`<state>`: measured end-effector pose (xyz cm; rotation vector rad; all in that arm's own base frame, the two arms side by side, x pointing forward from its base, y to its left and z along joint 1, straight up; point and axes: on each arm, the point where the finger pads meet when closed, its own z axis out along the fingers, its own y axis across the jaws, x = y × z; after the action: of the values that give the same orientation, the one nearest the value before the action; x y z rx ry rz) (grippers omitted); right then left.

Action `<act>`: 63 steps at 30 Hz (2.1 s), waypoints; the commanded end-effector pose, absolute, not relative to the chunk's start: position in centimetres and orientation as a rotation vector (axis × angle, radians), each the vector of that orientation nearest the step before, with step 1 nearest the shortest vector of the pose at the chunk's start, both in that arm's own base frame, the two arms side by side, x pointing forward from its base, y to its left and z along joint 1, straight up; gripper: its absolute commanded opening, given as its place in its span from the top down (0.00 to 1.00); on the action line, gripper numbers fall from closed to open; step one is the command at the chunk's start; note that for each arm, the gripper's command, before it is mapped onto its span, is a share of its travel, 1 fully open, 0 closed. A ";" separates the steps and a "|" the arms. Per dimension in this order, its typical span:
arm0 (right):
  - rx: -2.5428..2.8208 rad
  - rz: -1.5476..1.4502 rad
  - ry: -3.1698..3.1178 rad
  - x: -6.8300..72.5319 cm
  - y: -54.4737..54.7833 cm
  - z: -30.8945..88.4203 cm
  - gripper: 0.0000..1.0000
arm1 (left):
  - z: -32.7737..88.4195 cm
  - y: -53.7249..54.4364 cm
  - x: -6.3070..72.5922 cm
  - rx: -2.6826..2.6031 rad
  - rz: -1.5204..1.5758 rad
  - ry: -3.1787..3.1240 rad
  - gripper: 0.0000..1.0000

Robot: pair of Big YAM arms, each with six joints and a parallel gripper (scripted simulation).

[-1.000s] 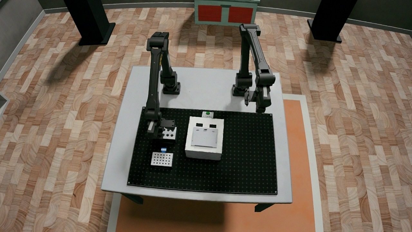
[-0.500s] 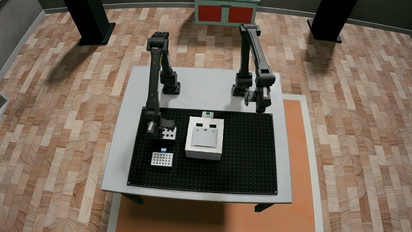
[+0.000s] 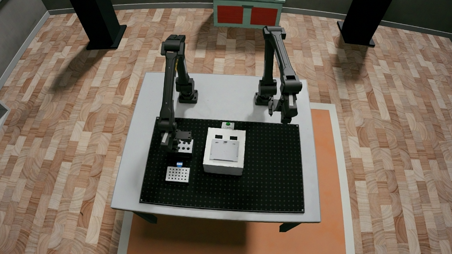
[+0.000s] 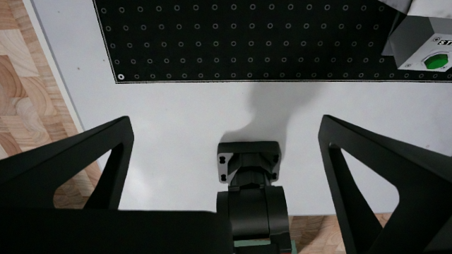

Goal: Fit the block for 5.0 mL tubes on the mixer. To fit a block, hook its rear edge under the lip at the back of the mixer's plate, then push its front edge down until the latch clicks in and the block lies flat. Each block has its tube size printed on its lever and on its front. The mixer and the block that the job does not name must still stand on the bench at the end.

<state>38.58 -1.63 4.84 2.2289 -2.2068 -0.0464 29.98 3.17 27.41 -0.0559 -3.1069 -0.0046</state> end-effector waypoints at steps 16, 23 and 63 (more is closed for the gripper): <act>2.263 0.018 -2.236 39.9 -1.8 6.9 1.00 | 28.2 3.1 30.3 -0.069 -0.013 -3.125 0.00; 2.273 0.043 -2.245 40.7 -1.8 7.9 1.00 | 29.0 3.1 30.8 -0.069 -0.018 -3.146 0.00; 2.287 0.081 -2.264 42.0 -1.9 9.1 1.00 | 27.6 3.0 30.1 -0.070 -0.012 -3.114 0.00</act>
<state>38.43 -1.62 4.66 2.2271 -2.2050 -0.0506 29.94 3.17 27.35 -0.0559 -3.1054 -0.0043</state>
